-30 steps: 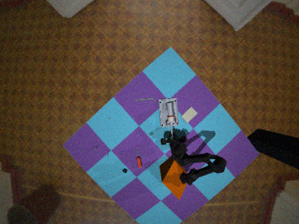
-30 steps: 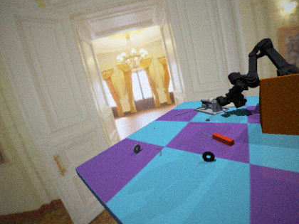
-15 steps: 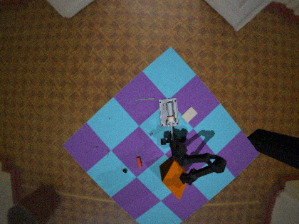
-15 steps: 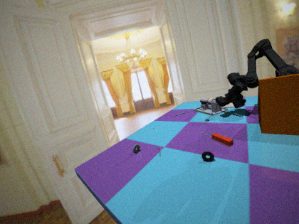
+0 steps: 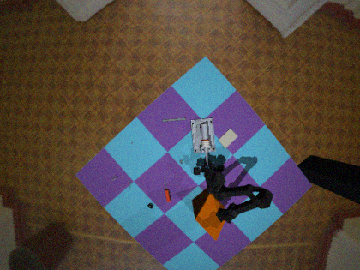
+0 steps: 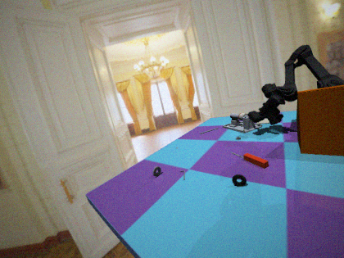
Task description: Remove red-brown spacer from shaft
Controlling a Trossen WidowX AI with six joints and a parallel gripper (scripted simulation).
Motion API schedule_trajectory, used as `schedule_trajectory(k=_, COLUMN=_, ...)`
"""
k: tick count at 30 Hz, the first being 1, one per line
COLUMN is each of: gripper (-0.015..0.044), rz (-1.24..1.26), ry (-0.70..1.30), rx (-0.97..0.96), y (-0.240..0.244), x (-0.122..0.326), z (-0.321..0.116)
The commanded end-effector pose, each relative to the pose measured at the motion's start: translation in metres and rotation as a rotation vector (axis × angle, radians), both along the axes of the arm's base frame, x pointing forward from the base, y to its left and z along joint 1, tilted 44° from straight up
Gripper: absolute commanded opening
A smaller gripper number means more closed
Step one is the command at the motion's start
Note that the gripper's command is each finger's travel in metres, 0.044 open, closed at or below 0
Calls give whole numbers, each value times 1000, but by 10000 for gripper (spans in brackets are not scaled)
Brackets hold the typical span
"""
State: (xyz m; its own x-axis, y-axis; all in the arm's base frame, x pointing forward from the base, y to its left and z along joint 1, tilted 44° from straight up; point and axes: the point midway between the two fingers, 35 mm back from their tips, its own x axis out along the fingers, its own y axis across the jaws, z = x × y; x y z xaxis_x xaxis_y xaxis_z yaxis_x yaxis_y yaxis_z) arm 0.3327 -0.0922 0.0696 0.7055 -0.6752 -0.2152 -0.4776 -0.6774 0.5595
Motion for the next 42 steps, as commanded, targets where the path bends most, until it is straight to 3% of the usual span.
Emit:
schedule_trajectory(k=1, gripper=0, rz=-2, ry=1, rx=1, y=0, x=-2, z=-1)
schedule_trajectory(k=42, gripper=0, rz=-2, ry=1, rx=1, y=1, x=-5, z=-3)
